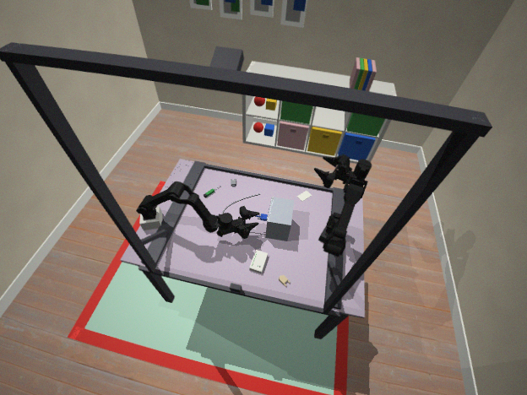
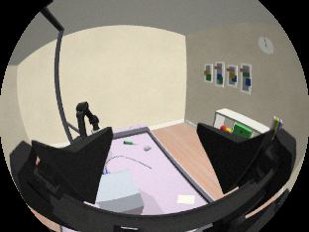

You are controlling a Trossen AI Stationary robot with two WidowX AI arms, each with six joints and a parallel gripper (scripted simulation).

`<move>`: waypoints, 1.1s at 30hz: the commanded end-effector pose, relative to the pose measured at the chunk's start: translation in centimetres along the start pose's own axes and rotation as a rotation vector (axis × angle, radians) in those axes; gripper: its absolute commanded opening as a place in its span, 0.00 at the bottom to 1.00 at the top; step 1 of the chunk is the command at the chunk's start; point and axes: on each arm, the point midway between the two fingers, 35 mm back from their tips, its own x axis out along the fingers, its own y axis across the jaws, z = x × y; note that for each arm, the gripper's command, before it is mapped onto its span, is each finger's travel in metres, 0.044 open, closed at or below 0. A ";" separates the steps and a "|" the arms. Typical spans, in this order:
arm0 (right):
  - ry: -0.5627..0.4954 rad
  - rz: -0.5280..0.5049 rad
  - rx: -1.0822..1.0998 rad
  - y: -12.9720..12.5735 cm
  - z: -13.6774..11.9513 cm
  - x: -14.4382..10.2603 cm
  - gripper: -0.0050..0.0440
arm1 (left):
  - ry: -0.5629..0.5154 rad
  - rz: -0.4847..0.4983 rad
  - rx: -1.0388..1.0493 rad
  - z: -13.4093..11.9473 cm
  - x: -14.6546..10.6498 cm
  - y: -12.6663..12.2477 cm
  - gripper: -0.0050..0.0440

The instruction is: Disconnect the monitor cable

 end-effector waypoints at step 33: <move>-0.001 0.001 -0.006 0.1 0.3 0.0 1.00 | -0.002 -0.040 -0.092 0.3 0.1 1.2 0.10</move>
